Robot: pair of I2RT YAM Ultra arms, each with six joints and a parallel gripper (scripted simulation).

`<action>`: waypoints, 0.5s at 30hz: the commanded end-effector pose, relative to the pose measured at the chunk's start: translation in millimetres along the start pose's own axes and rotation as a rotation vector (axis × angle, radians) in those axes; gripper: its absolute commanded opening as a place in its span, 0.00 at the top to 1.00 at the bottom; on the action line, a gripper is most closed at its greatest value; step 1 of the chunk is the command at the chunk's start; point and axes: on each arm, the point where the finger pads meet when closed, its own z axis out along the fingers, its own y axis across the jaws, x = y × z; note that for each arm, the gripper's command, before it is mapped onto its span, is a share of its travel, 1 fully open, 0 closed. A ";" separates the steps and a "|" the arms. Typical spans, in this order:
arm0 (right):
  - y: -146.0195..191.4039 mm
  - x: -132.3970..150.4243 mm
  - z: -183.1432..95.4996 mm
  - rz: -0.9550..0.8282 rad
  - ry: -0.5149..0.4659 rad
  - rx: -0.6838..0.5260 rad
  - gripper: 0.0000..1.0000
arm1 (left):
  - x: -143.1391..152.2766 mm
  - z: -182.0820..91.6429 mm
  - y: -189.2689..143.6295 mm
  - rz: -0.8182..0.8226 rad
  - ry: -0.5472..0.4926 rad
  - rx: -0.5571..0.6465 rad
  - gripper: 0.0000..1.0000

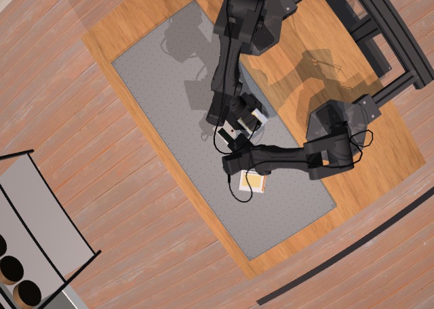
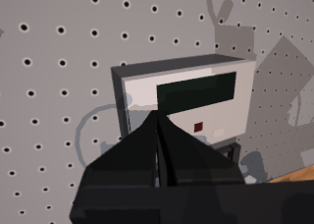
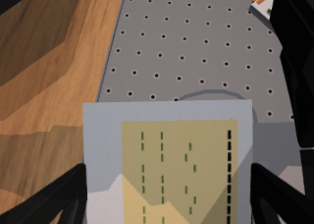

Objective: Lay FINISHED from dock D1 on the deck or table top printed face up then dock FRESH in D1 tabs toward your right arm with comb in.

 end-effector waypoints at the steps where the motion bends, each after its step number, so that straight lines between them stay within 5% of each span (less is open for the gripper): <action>1: 0.2 -2.3 -0.3 -0.010 -0.016 0.005 1.00 | -10.9 -13.4 -6.2 0.012 -0.045 0.022 1.00; 15: 0.2 -2.3 -0.3 -0.010 -0.016 0.005 1.00 | -11.8 -15.0 -6.4 0.012 -0.045 0.022 1.00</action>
